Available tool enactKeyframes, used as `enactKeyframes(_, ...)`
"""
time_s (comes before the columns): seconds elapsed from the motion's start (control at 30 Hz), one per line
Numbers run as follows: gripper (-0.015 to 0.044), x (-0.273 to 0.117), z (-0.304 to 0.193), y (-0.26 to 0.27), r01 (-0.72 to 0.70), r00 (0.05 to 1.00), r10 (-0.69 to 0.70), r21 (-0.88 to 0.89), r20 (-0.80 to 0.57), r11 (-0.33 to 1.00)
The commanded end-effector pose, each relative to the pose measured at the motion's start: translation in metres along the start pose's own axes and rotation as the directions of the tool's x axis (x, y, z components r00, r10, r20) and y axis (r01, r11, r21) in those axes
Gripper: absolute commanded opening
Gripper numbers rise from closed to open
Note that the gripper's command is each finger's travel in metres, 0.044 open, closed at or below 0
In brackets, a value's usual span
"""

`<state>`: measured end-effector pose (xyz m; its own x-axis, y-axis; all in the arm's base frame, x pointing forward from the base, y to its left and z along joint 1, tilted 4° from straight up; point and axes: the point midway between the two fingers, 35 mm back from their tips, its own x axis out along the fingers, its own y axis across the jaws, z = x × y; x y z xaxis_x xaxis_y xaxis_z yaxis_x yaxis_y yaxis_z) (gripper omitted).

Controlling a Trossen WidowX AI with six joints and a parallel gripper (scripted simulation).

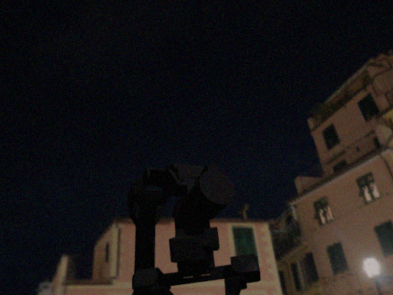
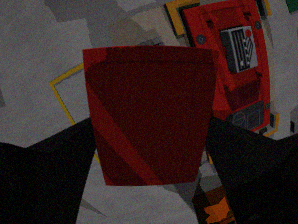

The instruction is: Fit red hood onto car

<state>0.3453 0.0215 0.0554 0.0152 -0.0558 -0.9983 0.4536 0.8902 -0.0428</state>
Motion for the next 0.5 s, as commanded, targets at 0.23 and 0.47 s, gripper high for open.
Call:
enactKeyframes(0.23,0.0000,-0.002,0.022,-0.035,0.003,1.000,-0.002,-0.129,0.004,0.992)
enactKeyframes(0.47,0.0000,-0.003,0.034,-0.060,0.006,1.000,-0.004,-0.210,0.006,0.978)
